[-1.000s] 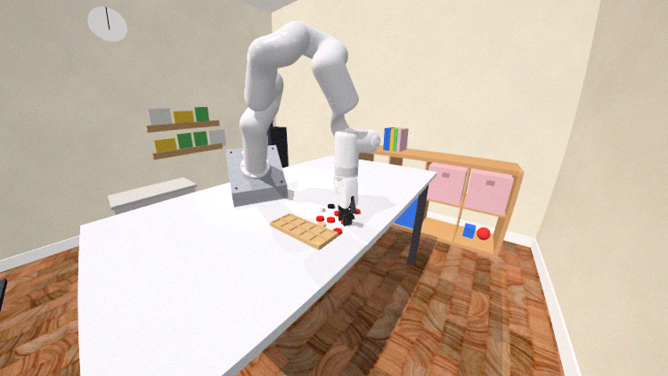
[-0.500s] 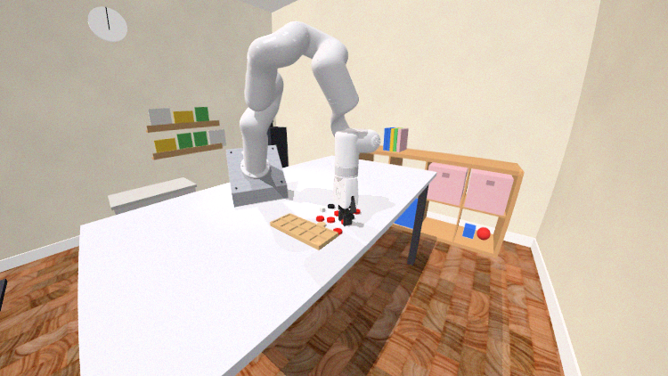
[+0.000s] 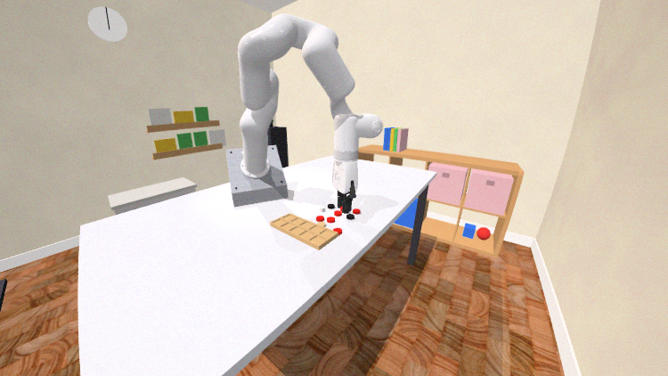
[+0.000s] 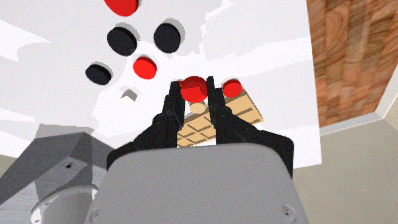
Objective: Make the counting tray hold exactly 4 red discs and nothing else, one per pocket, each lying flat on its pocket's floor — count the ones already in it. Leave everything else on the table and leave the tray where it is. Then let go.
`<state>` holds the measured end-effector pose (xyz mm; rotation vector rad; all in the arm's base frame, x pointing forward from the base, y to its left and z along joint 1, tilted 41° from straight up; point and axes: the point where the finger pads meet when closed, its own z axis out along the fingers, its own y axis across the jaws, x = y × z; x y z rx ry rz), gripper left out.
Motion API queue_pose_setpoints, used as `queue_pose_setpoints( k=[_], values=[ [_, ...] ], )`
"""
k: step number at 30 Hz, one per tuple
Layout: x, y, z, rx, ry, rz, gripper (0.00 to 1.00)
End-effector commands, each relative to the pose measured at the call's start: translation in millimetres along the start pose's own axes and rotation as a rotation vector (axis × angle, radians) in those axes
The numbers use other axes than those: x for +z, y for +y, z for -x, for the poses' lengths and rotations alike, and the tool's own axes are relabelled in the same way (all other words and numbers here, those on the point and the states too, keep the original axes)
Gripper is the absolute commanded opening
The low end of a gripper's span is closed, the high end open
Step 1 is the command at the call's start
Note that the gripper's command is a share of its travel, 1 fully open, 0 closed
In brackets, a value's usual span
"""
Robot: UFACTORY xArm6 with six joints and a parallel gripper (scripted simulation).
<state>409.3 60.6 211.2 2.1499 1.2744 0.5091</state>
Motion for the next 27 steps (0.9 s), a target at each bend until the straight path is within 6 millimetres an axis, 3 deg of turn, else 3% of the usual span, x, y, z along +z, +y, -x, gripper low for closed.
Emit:
queue_pose_setpoints(
  k=[1,4,8,11,13,20,22,27],
  values=[
    [-28,4,-3,0.005,0.009,0.009,0.0],
    [-50,3,-2,0.004,0.01,0.005,0.0],
    [-50,7,3,0.005,0.008,0.001,0.0],
    [-50,24,29,0.007,0.001,-0.017,0.0],
    [-50,24,29,0.007,0.001,-0.017,0.0],
    [-63,74,113,0.006,0.008,-0.005,0.0],
    [-66,79,122,0.005,0.01,0.004,0.0],
    [-61,80,124,0.004,0.009,0.006,0.0]
  ],
)
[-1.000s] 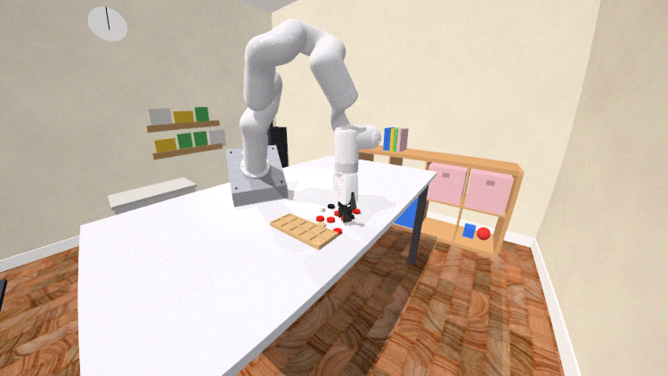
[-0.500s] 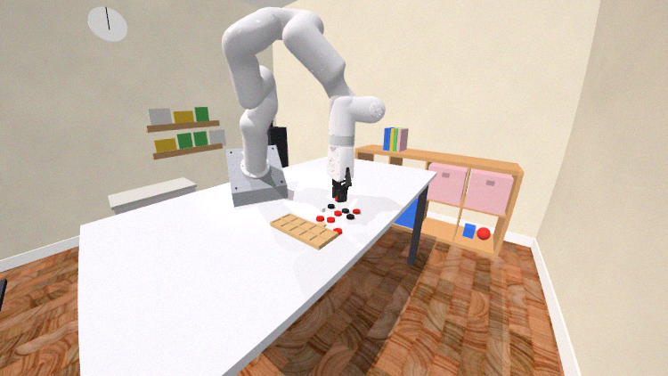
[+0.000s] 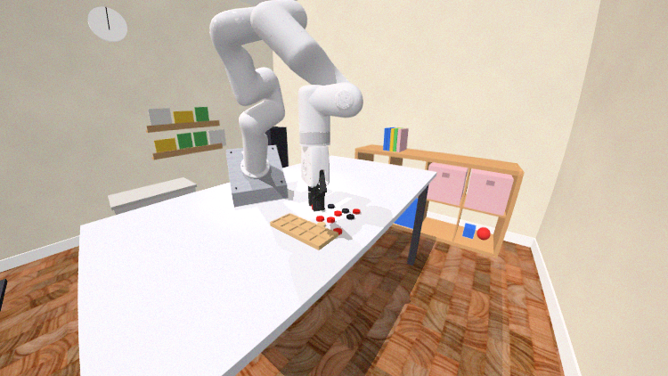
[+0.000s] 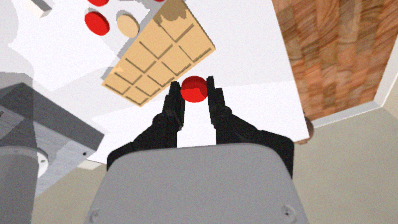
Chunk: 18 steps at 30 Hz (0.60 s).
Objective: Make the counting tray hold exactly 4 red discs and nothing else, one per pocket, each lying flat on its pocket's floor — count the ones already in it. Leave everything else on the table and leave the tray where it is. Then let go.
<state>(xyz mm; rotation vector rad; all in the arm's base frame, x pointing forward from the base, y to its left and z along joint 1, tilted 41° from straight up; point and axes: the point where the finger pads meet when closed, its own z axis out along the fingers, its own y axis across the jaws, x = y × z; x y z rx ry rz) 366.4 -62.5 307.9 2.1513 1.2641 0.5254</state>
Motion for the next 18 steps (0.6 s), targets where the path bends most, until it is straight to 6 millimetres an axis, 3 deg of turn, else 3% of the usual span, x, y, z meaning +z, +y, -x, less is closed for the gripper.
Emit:
queue_pose_setpoints(
  k=[1,3,10,18],
  values=[
    [9,0,-2,-0.006,0.002,-0.001,0.0],
    [9,0,-2,-0.006,0.002,-0.001,0.0],
    [75,0,-1,-0.006,0.002,-0.002,0.0],
    [84,0,-1,-0.006,0.003,-0.003,0.0]
  ],
)
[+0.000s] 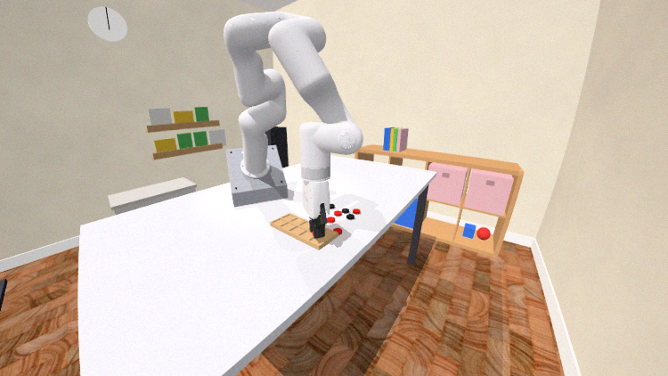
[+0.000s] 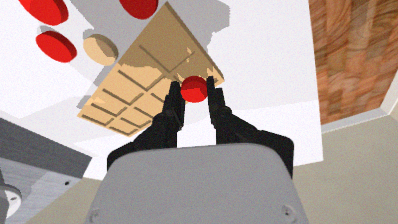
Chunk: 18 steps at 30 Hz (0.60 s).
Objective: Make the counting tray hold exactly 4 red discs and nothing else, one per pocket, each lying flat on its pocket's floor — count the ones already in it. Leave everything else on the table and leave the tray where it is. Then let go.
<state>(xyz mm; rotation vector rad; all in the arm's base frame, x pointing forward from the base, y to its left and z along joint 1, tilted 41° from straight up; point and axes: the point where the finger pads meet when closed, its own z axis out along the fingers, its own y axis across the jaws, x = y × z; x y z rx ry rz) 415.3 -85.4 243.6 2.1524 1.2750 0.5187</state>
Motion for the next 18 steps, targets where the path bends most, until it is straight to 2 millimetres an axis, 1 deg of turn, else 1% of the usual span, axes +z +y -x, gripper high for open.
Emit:
queue_pose_setpoints(
  k=[1,10,18],
  values=[
    [0,2,-1,0.001,0.003,0.005,0.0],
    [10,2,-1,0.001,0.004,0.004,0.0],
    [12,2,-1,0.001,0.004,0.004,0.0]
  ],
)
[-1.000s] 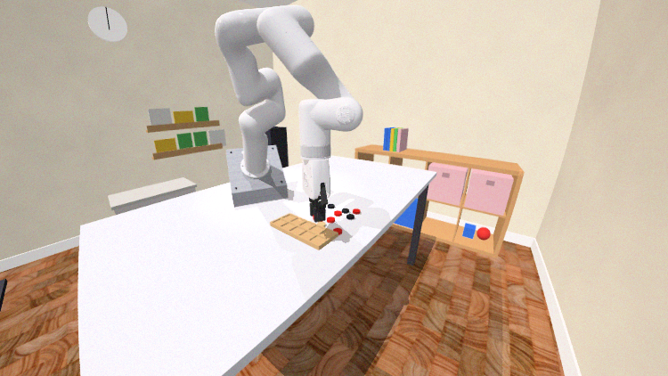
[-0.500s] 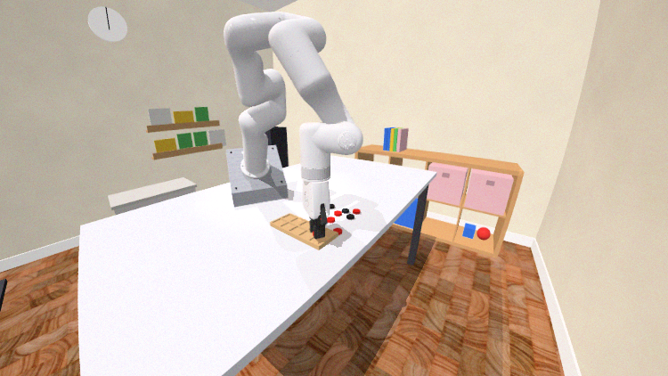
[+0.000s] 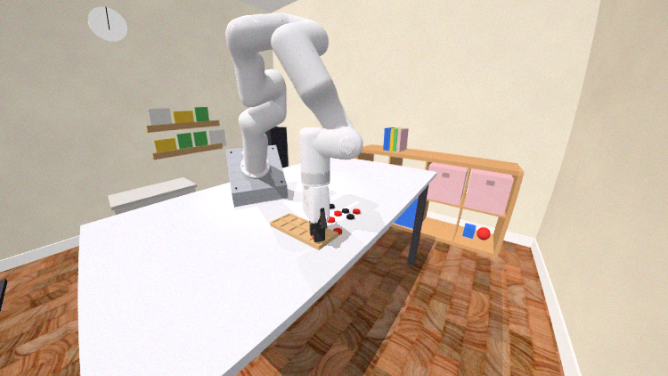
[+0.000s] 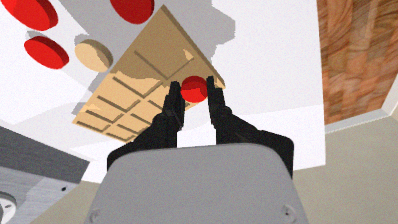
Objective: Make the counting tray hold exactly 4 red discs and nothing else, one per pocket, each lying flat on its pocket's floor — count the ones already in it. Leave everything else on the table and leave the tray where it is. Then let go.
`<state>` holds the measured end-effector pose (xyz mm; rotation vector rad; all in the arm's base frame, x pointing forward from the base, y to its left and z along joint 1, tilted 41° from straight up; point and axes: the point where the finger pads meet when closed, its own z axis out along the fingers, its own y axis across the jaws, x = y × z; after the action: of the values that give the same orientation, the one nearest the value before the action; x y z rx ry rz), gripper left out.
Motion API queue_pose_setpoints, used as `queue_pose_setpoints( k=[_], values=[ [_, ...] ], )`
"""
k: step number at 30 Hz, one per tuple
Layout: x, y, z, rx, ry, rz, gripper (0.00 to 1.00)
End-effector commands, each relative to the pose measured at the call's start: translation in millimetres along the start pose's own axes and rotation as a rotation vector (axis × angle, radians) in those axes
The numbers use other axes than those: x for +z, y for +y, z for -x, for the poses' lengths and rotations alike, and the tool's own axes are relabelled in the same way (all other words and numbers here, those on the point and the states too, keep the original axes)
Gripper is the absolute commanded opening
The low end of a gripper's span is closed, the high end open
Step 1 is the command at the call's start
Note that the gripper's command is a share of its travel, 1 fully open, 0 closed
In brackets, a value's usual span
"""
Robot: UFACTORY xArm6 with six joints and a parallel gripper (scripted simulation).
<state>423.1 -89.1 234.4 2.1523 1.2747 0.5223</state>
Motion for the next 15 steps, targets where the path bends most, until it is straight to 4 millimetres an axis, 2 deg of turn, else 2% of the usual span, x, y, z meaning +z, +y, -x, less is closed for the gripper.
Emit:
queue_pose_setpoints(
  k=[1,7,8,15],
  values=[
    [-0.8,1.1,-0.6,0.0,0.002,0.003,0.0],
    [-0.8,1.1,-0.6,0.0,0.002,0.003,0.0],
    [-0.8,1.1,-0.6,0.0,0.002,0.003,0.47],
    [-0.8,1.1,-0.6,0.0,0.002,0.003,0.47]
  ],
)
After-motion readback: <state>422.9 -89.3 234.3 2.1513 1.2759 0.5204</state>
